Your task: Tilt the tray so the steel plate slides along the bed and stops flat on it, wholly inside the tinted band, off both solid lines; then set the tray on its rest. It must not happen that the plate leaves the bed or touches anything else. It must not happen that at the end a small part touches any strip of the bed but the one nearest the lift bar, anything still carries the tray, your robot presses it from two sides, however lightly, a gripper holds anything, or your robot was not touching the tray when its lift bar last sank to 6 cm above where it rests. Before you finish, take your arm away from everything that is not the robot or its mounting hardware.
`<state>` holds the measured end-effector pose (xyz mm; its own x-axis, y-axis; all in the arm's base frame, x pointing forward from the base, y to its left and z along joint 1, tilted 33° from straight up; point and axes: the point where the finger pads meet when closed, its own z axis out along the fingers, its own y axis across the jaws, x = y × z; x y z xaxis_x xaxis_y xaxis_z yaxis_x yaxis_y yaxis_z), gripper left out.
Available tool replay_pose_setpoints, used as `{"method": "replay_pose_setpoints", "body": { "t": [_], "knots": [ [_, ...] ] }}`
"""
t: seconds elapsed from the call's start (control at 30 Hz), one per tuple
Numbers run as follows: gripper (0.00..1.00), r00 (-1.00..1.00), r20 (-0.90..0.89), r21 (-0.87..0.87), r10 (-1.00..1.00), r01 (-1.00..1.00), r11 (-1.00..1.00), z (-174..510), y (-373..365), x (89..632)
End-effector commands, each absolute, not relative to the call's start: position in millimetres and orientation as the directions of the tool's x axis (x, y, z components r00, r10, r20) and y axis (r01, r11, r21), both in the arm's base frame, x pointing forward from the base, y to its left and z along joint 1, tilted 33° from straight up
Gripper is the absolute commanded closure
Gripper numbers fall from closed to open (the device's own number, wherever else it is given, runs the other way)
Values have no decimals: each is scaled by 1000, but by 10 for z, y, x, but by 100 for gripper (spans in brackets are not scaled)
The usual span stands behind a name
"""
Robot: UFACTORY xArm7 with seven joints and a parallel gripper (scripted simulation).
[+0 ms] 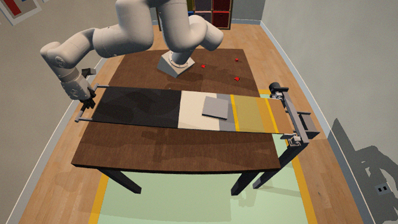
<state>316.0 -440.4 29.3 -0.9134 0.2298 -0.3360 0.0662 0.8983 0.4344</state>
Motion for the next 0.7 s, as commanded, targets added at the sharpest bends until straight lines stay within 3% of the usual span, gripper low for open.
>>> {"method": "replay_pose_setpoints", "body": {
  "t": [0.0,0.2,0.37,0.67],
  "knots": [
    [100,-912,-339,428,231,69,901,309,-4436,3152],
    [100,-912,-339,428,231,69,901,1049,-4610,2833],
    [100,-912,-339,428,231,69,901,408,-4464,3108],
    [100,-912,-339,428,231,69,901,301,-4434,3156]
  ]
}}
